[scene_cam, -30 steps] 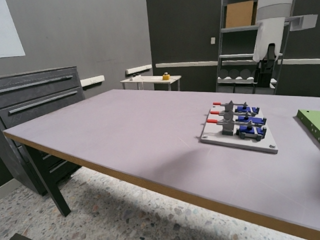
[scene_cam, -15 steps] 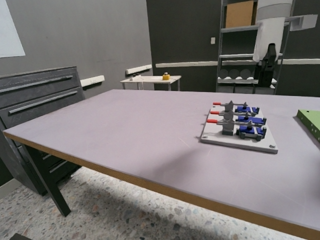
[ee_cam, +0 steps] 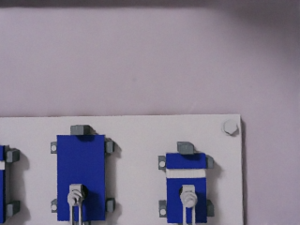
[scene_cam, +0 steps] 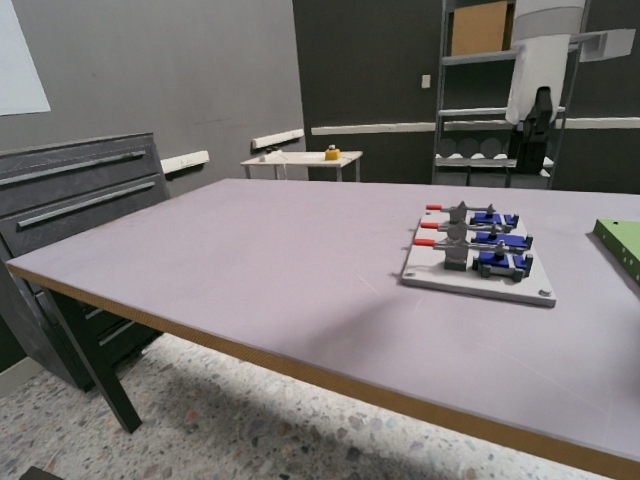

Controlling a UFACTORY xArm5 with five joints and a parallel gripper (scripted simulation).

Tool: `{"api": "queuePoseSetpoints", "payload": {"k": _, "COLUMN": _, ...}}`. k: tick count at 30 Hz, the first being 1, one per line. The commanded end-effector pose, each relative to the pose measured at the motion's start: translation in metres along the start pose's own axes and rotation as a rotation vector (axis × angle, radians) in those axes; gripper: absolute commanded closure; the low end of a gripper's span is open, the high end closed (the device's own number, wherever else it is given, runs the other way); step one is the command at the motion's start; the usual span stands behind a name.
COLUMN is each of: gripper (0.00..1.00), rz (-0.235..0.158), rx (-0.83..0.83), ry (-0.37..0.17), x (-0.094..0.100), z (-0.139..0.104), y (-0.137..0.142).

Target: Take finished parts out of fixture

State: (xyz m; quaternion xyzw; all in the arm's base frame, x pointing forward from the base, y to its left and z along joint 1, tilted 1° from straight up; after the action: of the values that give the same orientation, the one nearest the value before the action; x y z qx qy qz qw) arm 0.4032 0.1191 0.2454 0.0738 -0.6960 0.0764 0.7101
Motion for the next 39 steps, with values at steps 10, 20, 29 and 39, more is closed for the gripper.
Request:
{"api": "queuePoseSetpoints", "payload": {"k": 10, "gripper": 0.52, "rz": 0.000, "rx": 0.000, "ry": -0.005, "x": 0.0017, "z": -0.0009, "y": 0.0001}}
{"api": "queuePoseSetpoints", "payload": {"k": 20, "gripper": 0.52, "rz": 0.000, "rx": 0.000, "ry": -0.005, "x": 0.0017, "z": -0.0009, "y": 0.0001}}
{"api": "queuePoseSetpoints", "payload": {"k": 29, "gripper": 0.52, "rz": 0.000, "rx": 0.000, "ry": -0.005, "x": 0.0017, "z": -0.0009, "y": 0.0001}}
{"api": "queuePoseSetpoints", "payload": {"k": 39, "gripper": 0.52, "rz": 0.000, "rx": 0.000, "ry": -0.005, "x": 0.0017, "z": -0.0009, "y": 0.0001}}
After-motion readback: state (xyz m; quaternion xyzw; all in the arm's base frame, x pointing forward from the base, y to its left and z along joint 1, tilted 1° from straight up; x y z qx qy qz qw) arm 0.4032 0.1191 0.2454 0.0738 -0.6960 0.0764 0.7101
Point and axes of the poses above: the point where the finger pads meet when closed, its own x axis back along the fingers, its own y axis across the jaws, z = x × y, the point moved 7 cm from there along x, back along the fingers, and after that the axes turned 11 degrees about x, right-handed, at the moved point
